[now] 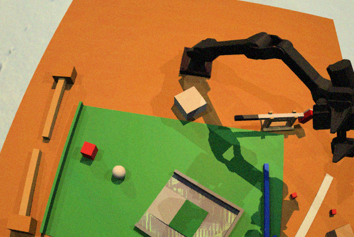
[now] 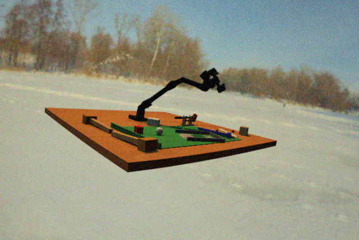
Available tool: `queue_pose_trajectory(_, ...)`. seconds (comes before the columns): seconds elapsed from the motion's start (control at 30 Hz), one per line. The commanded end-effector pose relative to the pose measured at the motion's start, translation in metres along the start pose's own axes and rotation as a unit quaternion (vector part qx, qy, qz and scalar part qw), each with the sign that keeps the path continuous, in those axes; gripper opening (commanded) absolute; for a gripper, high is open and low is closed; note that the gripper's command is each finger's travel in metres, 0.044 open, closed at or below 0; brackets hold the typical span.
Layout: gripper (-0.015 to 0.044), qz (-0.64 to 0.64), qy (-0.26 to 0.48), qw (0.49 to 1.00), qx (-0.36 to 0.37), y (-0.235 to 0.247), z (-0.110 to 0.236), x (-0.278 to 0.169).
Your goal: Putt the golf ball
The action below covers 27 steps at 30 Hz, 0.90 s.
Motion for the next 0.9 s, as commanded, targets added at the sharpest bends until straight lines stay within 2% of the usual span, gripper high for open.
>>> queue_pose_trajectory(0.0, 0.0426, 0.01, 0.003, 1.0, 0.0, 0.0, -0.001, 0.0)
queue_pose_trajectory(0.13, 0.044, 0.204, 0.058, 0.977, 0.003, -0.003, -0.014, -0.008)
queue_pose_trajectory(0.3, 0.044, 0.472, 0.143, 0.87, 0.002, -0.018, -0.028, -0.009)
queue_pose_trajectory(0.47, 0.044, 0.682, 0.234, 0.693, -0.002, -0.042, -0.033, 0.006)
queue_pose_trajectory(0.6, 0.044, 0.797, 0.312, 0.518, -0.005, -0.063, -0.03, 0.032)
queue_pose_trajectory(0.73, 0.044, 0.859, 0.393, 0.329, -0.006, -0.083, -0.021, 0.07)
queue_pose_trajectory(0.87, 0.044, 0.87, 0.437, 0.229, -0.004, -0.091, -0.013, 0.095)
Point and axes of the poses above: the point midway between the two fingers, 35 mm back from their tips, its own z axis back along the fingers, its own y axis across the jaws, x = y × z, the point moved 1 cm from there along z, back along the fingers, and after that the axes turned 1 degree about z, right-handed, at the moved point
